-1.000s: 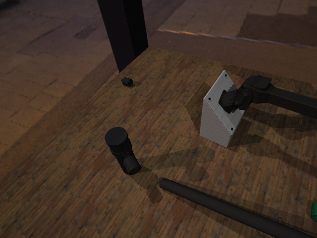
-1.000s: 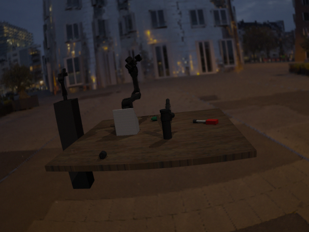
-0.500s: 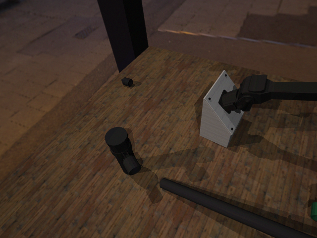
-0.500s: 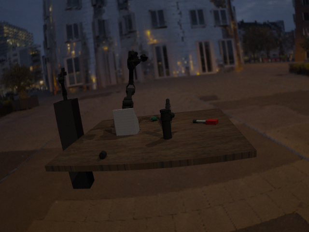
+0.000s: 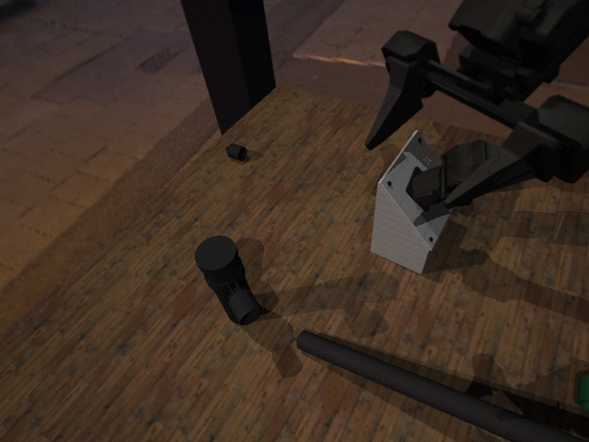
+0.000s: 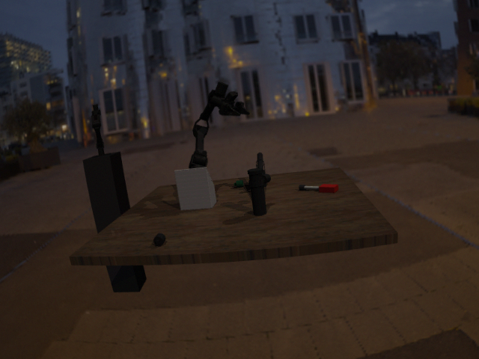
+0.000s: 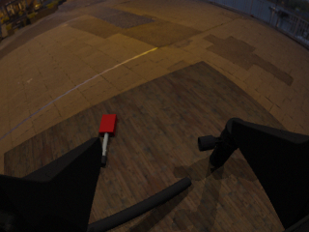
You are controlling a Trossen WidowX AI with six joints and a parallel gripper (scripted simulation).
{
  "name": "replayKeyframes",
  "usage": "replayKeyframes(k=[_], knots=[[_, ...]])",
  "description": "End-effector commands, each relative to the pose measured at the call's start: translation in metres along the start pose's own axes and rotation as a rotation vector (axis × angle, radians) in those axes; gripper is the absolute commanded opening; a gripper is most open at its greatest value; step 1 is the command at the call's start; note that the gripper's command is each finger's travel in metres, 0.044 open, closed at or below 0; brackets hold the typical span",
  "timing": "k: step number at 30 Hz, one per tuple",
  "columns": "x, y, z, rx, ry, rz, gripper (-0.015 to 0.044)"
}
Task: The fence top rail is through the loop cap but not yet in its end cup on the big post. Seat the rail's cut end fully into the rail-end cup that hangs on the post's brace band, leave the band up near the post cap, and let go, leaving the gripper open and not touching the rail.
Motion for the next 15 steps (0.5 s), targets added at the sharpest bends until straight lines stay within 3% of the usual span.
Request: replayKeyframes(k=[1, 8, 15], knots=[[-0.011, -0.023, 0.063, 0.188, 0.142, -0.134, 0.0440], [-0.015, -0.084, 0.145, 0.434, 0.386, -0.335, 0.0440], [-0.015, -0.096, 0.155, 0.467, 0.426, -0.363, 0.0440]])
Point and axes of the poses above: the point midway between the two fingers, 35 mm back from their tips, its own z axis out along the fingers, its own x axis across the jaws, y = z × x, the point moved 9 cm from there along -z, back along the fingers, and after that the axes turned 6 degrees about -z, right-handed, at the moved point
